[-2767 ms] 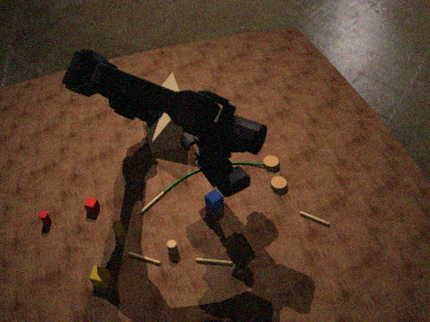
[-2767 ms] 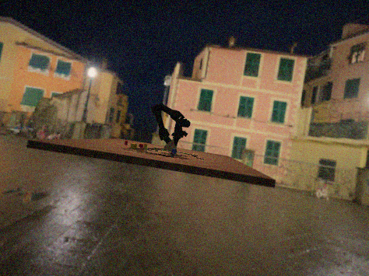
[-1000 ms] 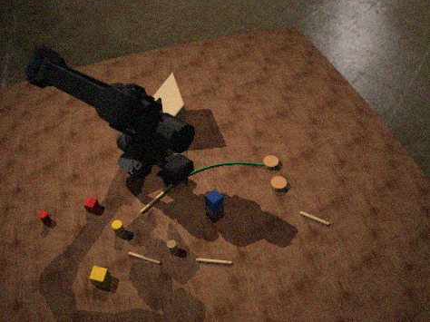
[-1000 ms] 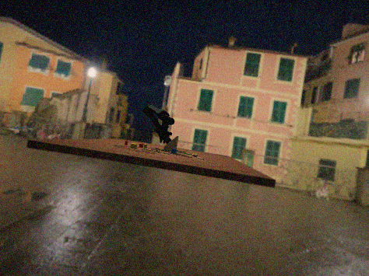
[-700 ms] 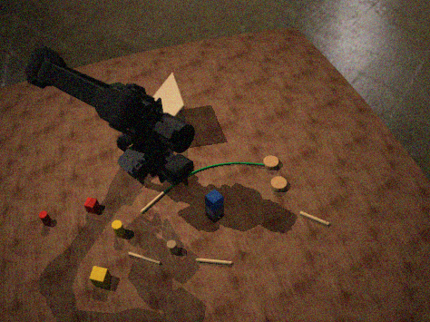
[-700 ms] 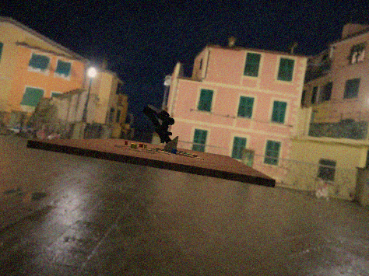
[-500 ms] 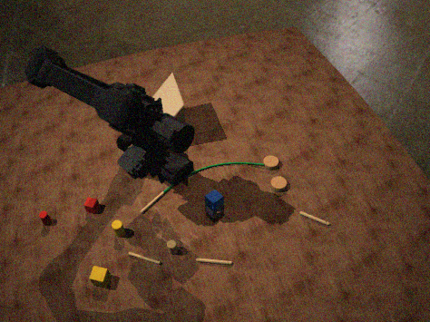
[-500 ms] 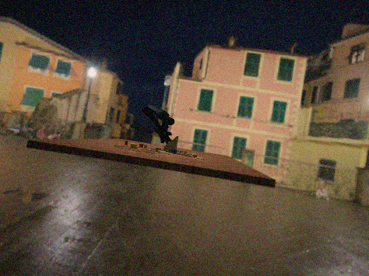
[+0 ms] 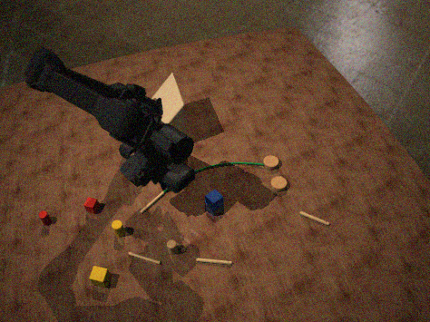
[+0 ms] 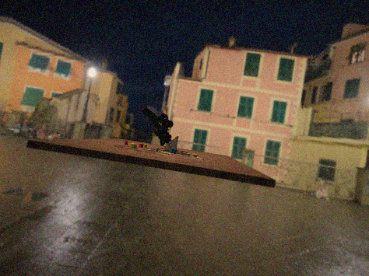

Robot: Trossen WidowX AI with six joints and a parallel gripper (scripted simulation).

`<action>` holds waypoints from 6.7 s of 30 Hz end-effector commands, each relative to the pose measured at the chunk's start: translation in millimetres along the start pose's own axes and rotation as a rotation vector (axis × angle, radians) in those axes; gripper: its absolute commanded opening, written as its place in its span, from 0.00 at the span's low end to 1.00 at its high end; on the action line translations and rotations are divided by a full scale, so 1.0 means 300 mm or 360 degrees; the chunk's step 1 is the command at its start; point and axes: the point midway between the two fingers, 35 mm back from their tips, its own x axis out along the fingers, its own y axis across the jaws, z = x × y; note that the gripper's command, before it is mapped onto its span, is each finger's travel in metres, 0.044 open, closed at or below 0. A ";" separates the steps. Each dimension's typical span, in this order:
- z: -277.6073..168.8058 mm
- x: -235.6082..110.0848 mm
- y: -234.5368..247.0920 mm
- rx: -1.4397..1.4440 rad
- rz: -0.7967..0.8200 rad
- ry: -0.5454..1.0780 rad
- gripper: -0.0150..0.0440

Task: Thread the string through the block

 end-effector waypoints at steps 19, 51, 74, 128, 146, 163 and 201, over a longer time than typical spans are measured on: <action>0.000 0.120 -0.013 -0.0006 -0.0013 -0.0009 0.46; 0.001 0.071 -0.004 0.0000 -0.0005 -0.0001 0.25; -0.001 -0.028 -0.003 0.0000 -0.0004 0.0001 0.25; -0.068 -0.096 0.117 -0.1663 -0.0060 0.0096 0.25; -0.114 -0.107 0.178 -0.2490 -0.0055 0.0168 0.25; -0.162 -0.113 0.231 -0.3267 -0.0028 0.0251 0.25; -0.291 -0.109 0.336 -0.5006 0.0172 0.0495 0.25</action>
